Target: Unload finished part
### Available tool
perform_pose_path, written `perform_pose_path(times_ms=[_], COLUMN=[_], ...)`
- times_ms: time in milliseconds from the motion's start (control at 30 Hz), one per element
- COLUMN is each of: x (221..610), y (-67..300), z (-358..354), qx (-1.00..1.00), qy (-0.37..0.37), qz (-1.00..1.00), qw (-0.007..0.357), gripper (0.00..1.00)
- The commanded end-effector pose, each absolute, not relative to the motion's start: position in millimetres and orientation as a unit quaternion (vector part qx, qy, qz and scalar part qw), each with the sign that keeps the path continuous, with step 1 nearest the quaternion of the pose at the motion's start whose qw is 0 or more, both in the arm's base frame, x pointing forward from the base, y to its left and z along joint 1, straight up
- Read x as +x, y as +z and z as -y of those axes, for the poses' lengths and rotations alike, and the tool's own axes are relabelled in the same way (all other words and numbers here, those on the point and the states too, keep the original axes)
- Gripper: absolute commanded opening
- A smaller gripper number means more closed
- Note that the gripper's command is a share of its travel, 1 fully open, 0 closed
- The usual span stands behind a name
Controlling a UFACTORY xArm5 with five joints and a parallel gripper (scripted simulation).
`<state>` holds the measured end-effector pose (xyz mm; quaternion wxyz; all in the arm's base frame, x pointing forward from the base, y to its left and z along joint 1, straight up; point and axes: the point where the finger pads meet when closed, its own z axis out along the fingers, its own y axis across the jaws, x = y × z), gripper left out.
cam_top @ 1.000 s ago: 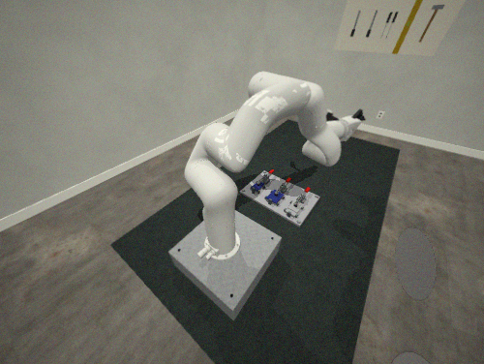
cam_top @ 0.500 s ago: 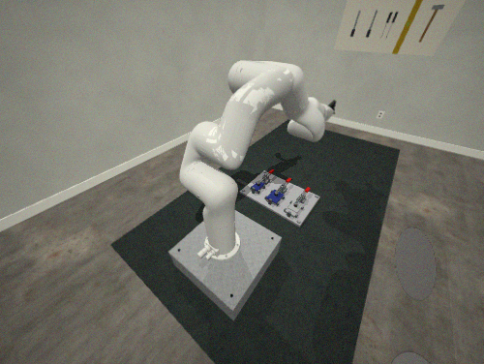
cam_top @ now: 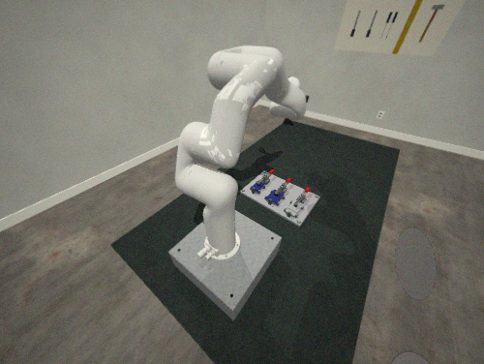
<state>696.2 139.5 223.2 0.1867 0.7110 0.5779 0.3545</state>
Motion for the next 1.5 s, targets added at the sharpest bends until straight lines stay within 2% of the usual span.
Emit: perform_pose_path(times_ms=[0, 333, 400, 433, 767, 900, 967, 1033, 1300, 1467], x=[677, 610, 610, 590, 511, 474, 474, 442, 374, 355], y=[228, 232, 232, 234, 244, 250, 250, 256, 271, 276], z=[-180, -258, -258, -275, -322, -336, -336, -345, -355, -355], qx=[0.715, 0.717, 0.717, 0.716, 0.708, 0.702, 0.702, 0.697, 0.682, 0.678], qy=[0.329, 0.256, 0.256, 0.235, 0.156, 0.121, 0.121, 0.089, 0.023, 0.004], qz=[-0.598, -0.643, -0.643, -0.654, -0.688, -0.701, -0.701, -0.712, -0.731, -0.735], qw=[0.154, 0.088, 0.088, 0.074, 0.033, 0.02, 0.02, 0.012, 0.001, 0.0], gripper=[1.0, 1.0, 1.0, 1.0, 1.0, 1.0, 1.0, 1.0, 1.0, 1.0])
